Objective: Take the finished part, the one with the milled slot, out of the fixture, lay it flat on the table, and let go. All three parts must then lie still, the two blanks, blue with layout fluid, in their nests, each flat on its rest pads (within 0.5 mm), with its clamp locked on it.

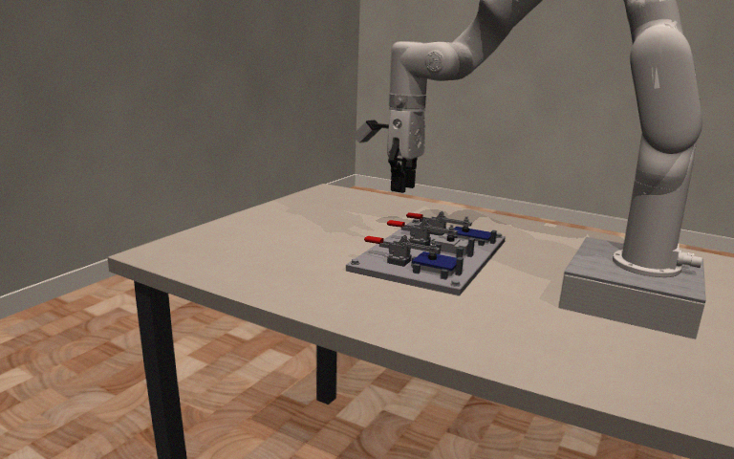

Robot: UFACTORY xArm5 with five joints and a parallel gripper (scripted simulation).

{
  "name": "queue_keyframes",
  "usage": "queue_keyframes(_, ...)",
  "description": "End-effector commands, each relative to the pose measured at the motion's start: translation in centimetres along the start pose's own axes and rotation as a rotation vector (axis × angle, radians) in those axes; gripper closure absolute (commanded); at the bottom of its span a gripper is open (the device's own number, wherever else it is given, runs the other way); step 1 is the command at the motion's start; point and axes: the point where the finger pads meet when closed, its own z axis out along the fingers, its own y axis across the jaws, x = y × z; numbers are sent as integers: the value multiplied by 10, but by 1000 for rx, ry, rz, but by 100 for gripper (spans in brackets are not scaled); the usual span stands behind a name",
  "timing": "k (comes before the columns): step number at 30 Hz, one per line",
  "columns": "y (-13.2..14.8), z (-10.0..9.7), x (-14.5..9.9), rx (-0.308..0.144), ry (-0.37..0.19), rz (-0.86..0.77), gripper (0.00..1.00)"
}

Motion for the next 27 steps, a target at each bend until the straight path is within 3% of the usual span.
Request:
queue_keyframes(1, 0, -1, 9, 0, 2, 0, 53)
queue_keyframes(13, 0, 2, 10, 0, 2, 0, 53)
queue_keyframes(27, 0, 35, 10, 0, 2, 0, 53)
